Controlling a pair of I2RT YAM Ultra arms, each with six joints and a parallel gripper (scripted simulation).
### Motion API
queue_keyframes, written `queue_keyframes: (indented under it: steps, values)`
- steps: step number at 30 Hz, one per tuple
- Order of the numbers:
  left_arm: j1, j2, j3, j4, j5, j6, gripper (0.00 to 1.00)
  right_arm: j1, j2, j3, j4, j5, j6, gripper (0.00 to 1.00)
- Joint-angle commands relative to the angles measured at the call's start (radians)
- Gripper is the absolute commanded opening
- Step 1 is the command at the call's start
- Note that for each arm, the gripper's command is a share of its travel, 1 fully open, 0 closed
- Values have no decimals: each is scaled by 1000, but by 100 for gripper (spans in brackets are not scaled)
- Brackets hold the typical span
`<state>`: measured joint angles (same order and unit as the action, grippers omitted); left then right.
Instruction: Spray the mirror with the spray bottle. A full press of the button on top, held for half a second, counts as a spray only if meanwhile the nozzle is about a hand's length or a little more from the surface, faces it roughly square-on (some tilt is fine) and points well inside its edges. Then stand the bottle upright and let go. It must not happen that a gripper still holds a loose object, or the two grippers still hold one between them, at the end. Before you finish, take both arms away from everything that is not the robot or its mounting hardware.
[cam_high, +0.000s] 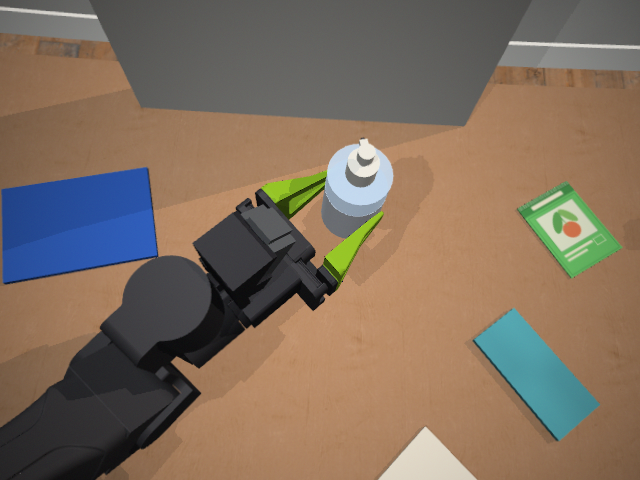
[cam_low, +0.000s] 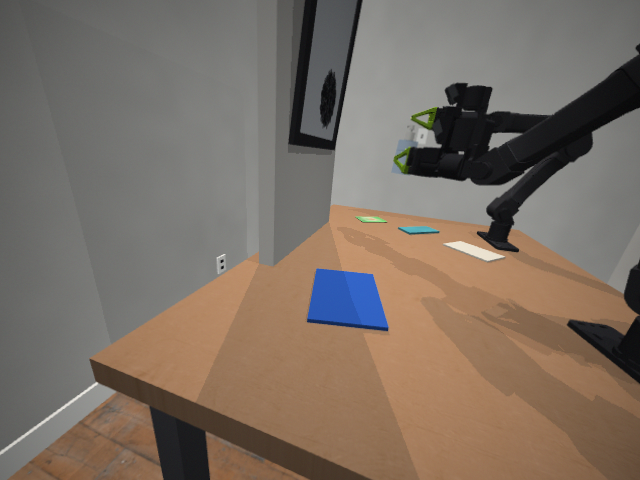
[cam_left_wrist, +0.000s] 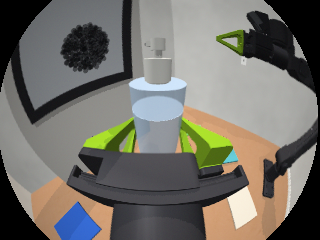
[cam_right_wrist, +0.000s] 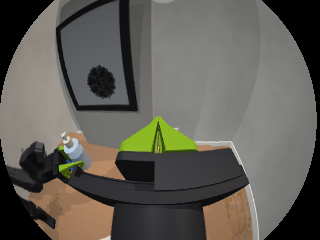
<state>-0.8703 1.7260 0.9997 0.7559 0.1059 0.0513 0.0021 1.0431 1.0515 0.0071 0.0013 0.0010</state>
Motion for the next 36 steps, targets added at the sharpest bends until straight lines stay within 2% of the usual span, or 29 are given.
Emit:
queue_keyframes:
  steps: [1, 3, 18, 20, 29, 32, 36]
  values:
    - [-53, 49, 37, 142, -228, -14, 0, -5, -24, 35, 26, 5, -7, 0]
    - [-53, 49, 37, 142, -228, -14, 0, -5, -24, 35, 26, 5, -7, 0]
    - [-273, 375, 62, 403, -900, -56, 0, -5, -24, 35, 26, 5, -7, 0]
    - [-273, 375, 62, 403, -900, -56, 0, -5, -24, 35, 26, 5, -7, 0]
    - [-389, 553, 81, 512, -1266, -80, 0, -5, -24, 35, 26, 5, -7, 0]
    - [-411, 595, 94, 542, -1334, -77, 0, -5, -24, 35, 26, 5, -7, 0]
    - [-421, 629, 99, 568, -1366, -61, 0, -5, -24, 35, 26, 5, -7, 0]
